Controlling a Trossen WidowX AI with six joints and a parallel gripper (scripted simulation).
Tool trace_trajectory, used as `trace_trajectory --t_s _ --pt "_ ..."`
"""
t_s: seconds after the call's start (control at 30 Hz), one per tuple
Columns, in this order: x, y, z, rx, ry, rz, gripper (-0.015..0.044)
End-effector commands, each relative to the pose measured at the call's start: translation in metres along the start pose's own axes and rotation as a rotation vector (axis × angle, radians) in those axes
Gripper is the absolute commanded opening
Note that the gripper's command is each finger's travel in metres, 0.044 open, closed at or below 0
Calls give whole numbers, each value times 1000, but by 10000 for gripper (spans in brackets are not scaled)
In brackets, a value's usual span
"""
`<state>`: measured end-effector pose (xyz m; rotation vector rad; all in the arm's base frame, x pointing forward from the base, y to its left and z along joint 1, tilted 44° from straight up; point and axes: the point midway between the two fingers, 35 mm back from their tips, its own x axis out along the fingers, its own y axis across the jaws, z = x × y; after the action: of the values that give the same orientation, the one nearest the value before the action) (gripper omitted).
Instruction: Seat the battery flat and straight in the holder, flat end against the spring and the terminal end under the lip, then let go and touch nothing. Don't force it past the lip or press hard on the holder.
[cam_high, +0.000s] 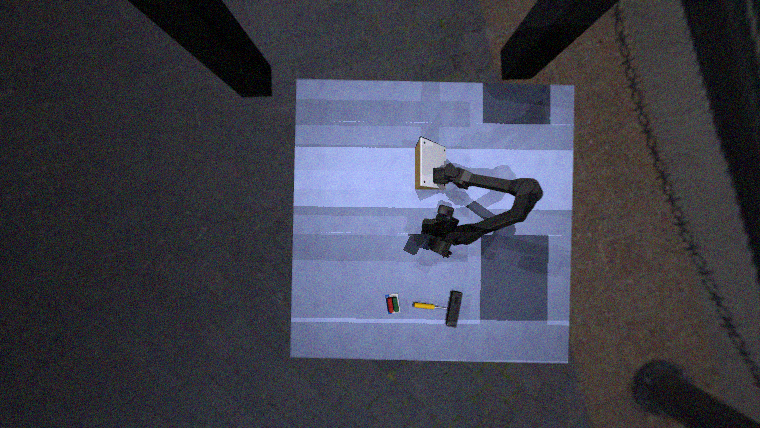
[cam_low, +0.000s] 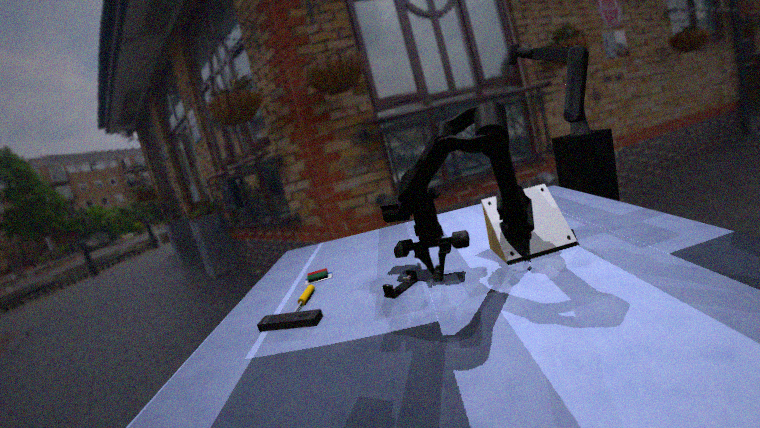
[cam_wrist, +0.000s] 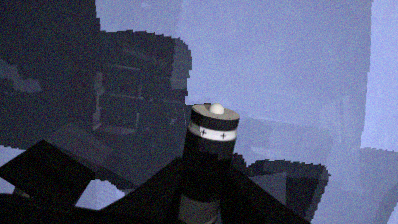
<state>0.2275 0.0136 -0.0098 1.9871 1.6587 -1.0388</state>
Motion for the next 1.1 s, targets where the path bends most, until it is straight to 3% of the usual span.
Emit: trace_trajectory --t_s 0.0,0.17,0.37,0.53,1.07 --pt "1 0 0 4 4 0 64" --pt "-5 0 0 5 3 0 64" --pt "-48 0 0 5 1 0 64" --pt "-50 1 0 -30 1 0 64" --pt "-61 31 -14 -868 -1 1 64"
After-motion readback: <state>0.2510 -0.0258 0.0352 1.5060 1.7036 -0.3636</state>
